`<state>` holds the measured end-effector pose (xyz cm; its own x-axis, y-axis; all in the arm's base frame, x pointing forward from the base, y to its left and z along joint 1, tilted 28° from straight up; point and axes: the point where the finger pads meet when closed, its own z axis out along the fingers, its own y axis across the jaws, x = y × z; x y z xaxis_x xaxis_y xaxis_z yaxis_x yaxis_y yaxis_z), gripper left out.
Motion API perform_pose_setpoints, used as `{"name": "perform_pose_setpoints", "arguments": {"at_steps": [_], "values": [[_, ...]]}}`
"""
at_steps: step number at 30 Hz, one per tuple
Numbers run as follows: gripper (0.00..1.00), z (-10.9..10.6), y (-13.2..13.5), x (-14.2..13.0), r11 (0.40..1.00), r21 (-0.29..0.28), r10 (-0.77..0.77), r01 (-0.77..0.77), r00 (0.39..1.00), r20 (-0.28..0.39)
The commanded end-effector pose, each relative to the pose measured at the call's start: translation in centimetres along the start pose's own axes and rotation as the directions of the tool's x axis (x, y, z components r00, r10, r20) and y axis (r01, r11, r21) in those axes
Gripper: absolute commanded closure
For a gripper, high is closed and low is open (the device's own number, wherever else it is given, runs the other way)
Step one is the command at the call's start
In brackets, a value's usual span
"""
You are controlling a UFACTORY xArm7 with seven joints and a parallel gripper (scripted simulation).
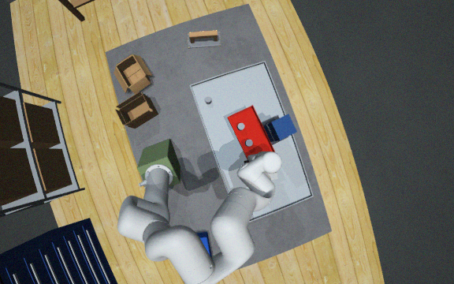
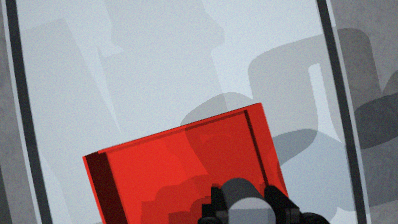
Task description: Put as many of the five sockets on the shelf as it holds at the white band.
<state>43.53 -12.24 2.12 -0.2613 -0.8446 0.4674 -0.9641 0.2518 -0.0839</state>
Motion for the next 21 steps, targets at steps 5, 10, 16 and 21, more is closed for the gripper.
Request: {"name": "perform_pose_setpoints", "arguments": {"at_steps": [5,10,16,21], "values": [[1.00,-0.8,-0.1,-0.1,1.000,0.003,0.000,0.000,1.000,0.002],[1.00,-2.2,-0.1,-0.1,1.000,0.003,0.000,0.000,1.000,0.002],[1.00,-3.1,-0.1,-0.1,1.000,0.003,0.000,0.000,1.000,0.002],[1.00,-3.1,-0.1,-0.1,1.000,0.003,0.000,0.000,1.000,0.002]]}}
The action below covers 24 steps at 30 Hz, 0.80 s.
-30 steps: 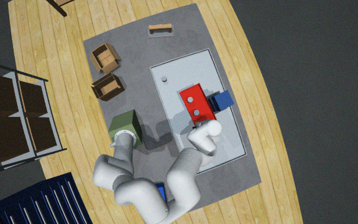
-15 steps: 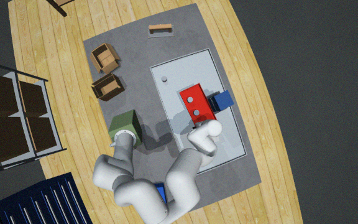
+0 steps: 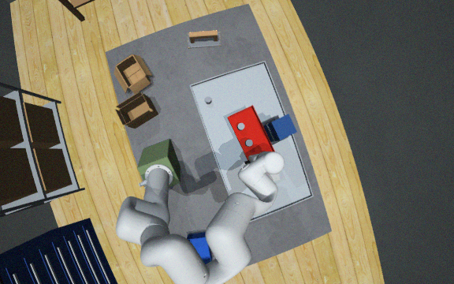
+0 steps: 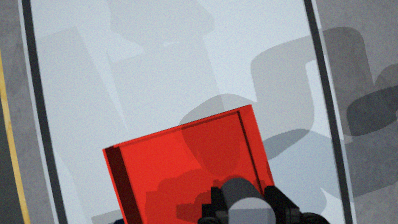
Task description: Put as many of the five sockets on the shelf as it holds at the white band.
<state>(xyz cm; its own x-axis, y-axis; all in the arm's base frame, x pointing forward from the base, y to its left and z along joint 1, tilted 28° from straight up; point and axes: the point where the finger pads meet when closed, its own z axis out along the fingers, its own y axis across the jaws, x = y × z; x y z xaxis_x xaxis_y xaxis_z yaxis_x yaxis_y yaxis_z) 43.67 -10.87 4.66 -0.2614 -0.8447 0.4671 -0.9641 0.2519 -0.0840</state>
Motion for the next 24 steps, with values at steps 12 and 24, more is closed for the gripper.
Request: {"name": "perform_pose_setpoints", "arguments": {"at_steps": [12,24], "values": [[1.00,-1.2,-0.1,-0.1,1.000,0.003,0.000,0.000,1.000,0.001],[1.00,-3.2,-0.1,-0.1,1.000,0.003,0.000,0.000,1.000,0.001]]}}
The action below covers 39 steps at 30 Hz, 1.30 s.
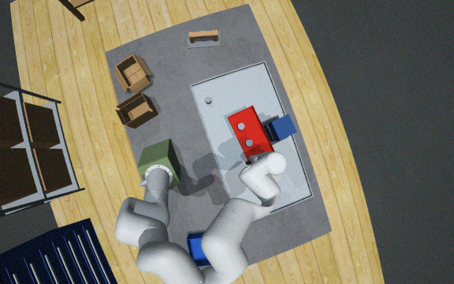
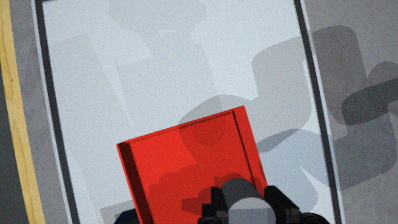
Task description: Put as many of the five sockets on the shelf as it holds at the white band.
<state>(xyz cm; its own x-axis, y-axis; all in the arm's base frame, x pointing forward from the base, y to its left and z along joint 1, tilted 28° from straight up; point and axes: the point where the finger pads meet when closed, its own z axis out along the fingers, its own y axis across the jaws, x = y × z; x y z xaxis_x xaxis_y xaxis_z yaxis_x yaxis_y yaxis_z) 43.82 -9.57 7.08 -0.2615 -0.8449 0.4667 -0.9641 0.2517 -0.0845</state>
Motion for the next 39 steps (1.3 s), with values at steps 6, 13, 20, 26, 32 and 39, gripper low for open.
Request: {"name": "perform_pose_setpoints", "arguments": {"at_steps": [6,13,20,26,32,39], "values": [[1.00,-0.5,-0.1,-0.1,1.000,0.003,-0.001,0.001,1.000,0.001],[1.00,-1.5,1.2,0.1,1.000,-0.009,0.002,-0.002,1.000,0.008],[1.00,-5.1,6.4,1.0,0.999,-0.036,0.001,0.000,1.000,0.020],[1.00,-6.8,9.3,2.0,0.999,-0.033,-0.002,0.003,1.000,0.017],[1.00,-8.1,12.2,3.3,1.000,-0.010,-0.003,0.003,1.000,0.006],[1.00,-8.5,13.1,3.8,1.000,0.003,-0.001,0.001,1.000,0.001]]}}
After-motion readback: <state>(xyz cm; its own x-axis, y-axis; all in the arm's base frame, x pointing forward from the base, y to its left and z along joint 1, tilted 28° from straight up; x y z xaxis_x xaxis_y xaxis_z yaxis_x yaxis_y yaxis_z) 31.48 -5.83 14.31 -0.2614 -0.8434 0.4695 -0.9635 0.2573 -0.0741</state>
